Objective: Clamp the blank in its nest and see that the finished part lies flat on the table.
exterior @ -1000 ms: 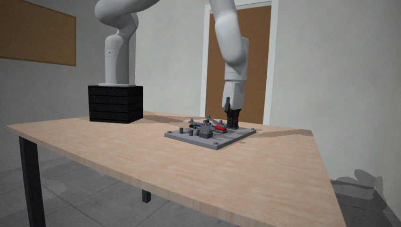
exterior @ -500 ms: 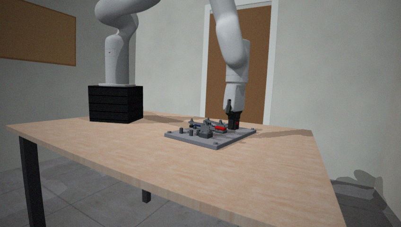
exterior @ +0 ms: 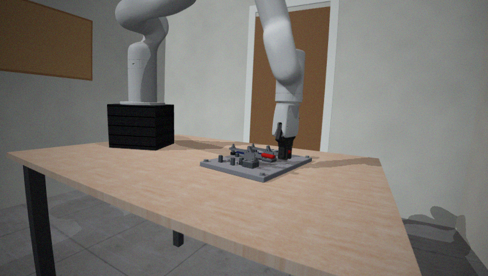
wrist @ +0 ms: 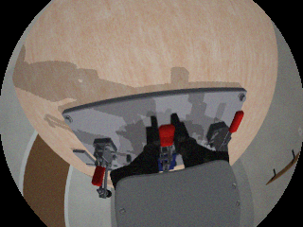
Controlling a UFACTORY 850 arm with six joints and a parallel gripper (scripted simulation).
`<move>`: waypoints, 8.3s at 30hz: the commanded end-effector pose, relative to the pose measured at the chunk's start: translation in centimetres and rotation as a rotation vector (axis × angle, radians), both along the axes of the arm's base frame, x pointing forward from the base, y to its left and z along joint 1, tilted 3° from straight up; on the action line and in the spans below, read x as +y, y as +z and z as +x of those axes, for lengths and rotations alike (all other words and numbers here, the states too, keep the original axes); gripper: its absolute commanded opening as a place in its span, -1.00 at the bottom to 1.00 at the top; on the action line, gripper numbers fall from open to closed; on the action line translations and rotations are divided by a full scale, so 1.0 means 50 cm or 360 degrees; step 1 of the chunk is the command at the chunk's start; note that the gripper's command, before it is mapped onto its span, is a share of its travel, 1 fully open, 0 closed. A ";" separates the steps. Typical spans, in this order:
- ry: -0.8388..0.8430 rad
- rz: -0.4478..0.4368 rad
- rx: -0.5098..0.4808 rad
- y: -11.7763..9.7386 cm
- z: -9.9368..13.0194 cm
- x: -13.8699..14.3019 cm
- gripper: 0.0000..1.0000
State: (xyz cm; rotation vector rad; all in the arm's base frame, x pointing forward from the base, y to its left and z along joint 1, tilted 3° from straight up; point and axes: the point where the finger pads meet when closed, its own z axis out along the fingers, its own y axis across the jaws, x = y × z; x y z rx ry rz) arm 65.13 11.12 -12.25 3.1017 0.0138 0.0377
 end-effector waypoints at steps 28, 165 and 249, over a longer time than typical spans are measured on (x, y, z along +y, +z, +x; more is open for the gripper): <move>0.0001 0.0001 -0.0002 -0.004 0.003 0.000 -1.00; 0.0001 0.0001 -0.0002 0.089 -0.002 0.004 -1.00; 0.0001 0.0001 -0.0002 0.084 0.001 0.004 -1.00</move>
